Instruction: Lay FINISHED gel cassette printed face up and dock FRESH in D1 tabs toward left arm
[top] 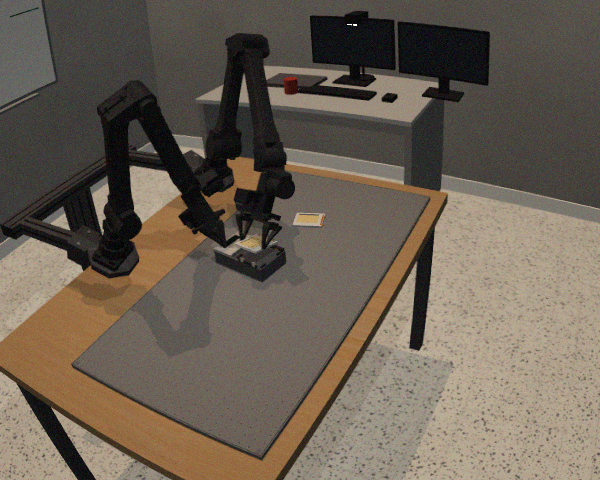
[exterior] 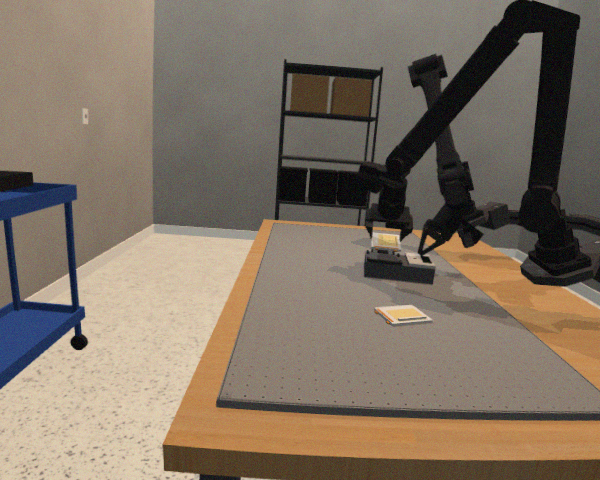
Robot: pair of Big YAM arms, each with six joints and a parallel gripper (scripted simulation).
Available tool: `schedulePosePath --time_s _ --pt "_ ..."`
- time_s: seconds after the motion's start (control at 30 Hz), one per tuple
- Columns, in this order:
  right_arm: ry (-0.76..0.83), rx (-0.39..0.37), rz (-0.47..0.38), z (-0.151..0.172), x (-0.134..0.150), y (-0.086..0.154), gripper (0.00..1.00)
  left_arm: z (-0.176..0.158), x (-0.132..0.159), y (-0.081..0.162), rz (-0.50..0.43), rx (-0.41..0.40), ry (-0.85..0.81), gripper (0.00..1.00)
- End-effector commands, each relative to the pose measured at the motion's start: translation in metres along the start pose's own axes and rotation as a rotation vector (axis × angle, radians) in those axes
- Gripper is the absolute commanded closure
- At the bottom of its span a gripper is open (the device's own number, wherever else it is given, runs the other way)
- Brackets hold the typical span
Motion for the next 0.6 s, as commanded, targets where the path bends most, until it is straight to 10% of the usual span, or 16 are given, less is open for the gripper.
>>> schedulePosePath --time_s 0.0,0.57 --pt "0.088 -0.107 -0.055 0.0461 -0.0247 -0.0199 1.0 0.0292 -0.0109 0.0179 -0.012 -0.069 -0.015 1.0" --pt "0.088 -0.107 -0.055 0.0461 -0.0247 -0.0199 1.0 0.0254 -0.009 0.014 -0.003 -0.009 -0.003 1.0"
Point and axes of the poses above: on each arm, the point where the finger pads meet when closed, its own y axis back along the fingers, its own z axis across the jaws, x = y × z, the point moved 7 cm from there along y, back along the fingers, and after that the axes turned 13 degrees about -y, right-handed, at the moved point
